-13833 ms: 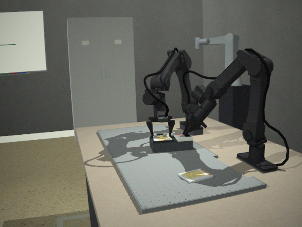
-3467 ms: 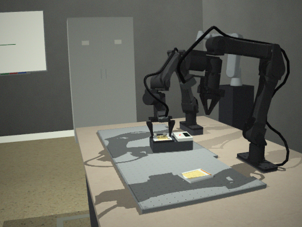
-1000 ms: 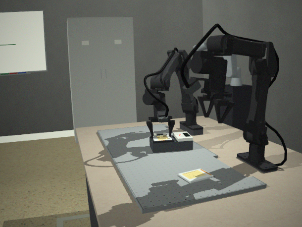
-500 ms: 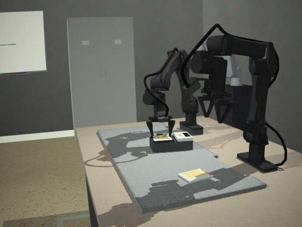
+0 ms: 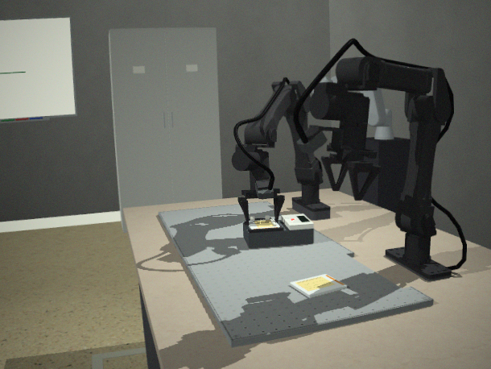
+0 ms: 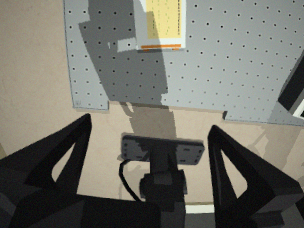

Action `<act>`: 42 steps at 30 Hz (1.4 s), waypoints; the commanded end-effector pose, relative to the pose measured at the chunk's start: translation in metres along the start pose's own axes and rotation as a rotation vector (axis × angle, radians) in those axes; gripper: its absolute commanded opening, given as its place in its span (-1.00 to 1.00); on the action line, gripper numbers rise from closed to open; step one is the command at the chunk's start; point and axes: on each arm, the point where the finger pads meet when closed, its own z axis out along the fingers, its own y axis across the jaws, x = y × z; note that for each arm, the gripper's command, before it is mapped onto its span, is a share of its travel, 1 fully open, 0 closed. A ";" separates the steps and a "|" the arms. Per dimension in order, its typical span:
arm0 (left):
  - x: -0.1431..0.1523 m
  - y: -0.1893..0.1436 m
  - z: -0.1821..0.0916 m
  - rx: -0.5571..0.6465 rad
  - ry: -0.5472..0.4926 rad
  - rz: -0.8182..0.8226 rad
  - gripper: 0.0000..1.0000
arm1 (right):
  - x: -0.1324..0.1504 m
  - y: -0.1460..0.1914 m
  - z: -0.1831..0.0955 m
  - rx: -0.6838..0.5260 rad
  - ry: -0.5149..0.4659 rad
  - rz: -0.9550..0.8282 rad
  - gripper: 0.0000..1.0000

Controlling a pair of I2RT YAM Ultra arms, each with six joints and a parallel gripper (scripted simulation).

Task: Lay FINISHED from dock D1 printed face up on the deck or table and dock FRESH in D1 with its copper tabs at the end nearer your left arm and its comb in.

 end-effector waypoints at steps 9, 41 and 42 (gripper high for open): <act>-0.006 0.001 -0.011 0.033 0.081 0.001 1.00 | -0.002 -0.001 -0.003 0.006 -0.008 -0.001 -1.00; -0.006 0.001 -0.011 0.033 0.081 0.001 1.00 | -0.002 -0.001 -0.003 0.006 -0.008 -0.001 0.96; -0.006 0.001 -0.011 0.033 0.081 0.001 1.00 | -0.002 -0.001 -0.003 0.006 -0.008 -0.001 0.96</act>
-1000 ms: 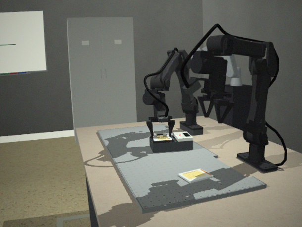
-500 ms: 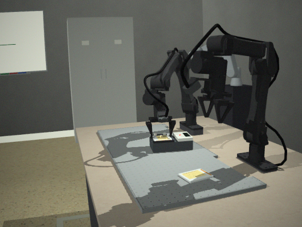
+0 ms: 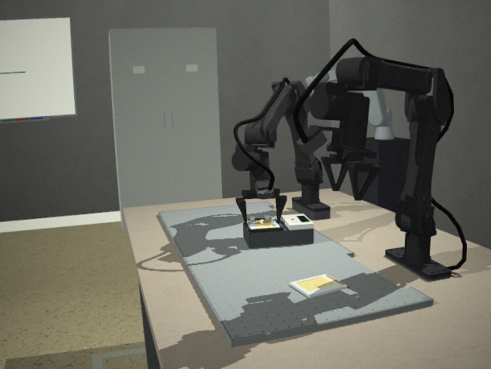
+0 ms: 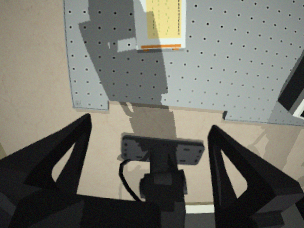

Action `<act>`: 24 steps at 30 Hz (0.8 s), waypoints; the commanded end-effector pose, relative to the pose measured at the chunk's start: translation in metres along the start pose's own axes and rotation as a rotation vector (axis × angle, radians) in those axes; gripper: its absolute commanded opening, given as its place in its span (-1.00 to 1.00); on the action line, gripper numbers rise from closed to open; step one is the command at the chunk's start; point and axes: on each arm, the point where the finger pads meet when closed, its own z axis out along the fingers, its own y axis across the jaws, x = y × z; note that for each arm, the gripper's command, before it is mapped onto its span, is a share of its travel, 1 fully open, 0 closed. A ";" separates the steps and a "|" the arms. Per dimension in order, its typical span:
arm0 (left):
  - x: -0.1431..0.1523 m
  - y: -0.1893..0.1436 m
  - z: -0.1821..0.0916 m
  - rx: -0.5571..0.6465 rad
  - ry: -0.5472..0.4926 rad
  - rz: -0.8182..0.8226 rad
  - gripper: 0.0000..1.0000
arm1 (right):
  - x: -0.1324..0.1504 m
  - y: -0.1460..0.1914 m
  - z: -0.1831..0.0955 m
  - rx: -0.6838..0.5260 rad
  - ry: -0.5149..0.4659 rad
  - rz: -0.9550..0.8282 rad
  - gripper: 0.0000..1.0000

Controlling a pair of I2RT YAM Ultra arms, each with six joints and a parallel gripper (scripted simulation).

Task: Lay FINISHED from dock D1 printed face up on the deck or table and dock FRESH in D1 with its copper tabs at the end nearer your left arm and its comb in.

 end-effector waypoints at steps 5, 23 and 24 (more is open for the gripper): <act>-0.006 0.001 -0.011 0.033 0.081 0.001 1.00 | -0.002 -0.001 -0.005 0.007 -0.009 -0.001 0.96; -0.006 0.001 -0.011 0.033 0.081 0.001 1.00 | -0.002 -0.001 -0.009 0.007 -0.009 -0.001 0.96; -0.006 0.001 -0.011 0.033 0.081 0.001 1.00 | -0.002 -0.001 -0.010 0.007 -0.009 -0.001 0.96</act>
